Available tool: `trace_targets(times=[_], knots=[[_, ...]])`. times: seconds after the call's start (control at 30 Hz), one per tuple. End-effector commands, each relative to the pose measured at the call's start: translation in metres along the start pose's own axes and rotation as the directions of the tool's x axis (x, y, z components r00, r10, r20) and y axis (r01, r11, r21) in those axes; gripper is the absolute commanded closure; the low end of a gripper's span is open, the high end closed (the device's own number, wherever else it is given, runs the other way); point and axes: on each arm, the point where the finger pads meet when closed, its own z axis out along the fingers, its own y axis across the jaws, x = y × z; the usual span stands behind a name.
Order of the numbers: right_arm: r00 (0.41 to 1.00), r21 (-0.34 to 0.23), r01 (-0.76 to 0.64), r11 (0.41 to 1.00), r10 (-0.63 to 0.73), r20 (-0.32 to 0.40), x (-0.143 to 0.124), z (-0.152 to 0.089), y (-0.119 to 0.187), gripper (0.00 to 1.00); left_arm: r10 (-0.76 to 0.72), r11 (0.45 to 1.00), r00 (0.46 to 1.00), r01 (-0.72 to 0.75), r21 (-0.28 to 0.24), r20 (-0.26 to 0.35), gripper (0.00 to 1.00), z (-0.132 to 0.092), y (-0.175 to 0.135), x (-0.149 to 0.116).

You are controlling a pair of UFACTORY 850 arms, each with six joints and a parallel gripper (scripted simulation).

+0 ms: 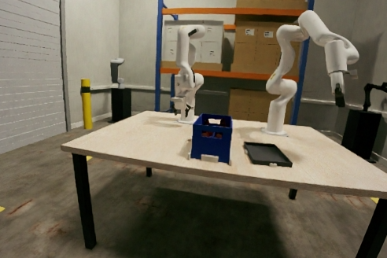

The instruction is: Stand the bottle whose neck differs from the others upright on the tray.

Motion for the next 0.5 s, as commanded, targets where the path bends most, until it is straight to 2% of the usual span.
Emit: trace_targets(times=[0.0,0.23,0.47], knots=[[0.998,-0.021,0.039,0.999,-0.040,-0.056,-0.0072,0.0034,-0.0007,0.00,0.000,1.000,1.000,0.000,-0.001,-0.002,0.00,-0.0008,0.0006,0.0008],[0.992,-0.028,0.075,0.997,-0.078,-0.102,-0.0138,0.0062,-0.0025,0.00,0.000,1.000,1.000,0.000,-0.001,-0.002,0.00,-0.0008,0.0006,0.0008],[0.989,-0.029,0.086,0.996,-0.089,-0.116,-0.0159,0.0070,-0.0031,0.00,0.000,1.000,1.000,0.000,-0.001,-0.002,0.00,-0.0008,0.0006,0.0008]])
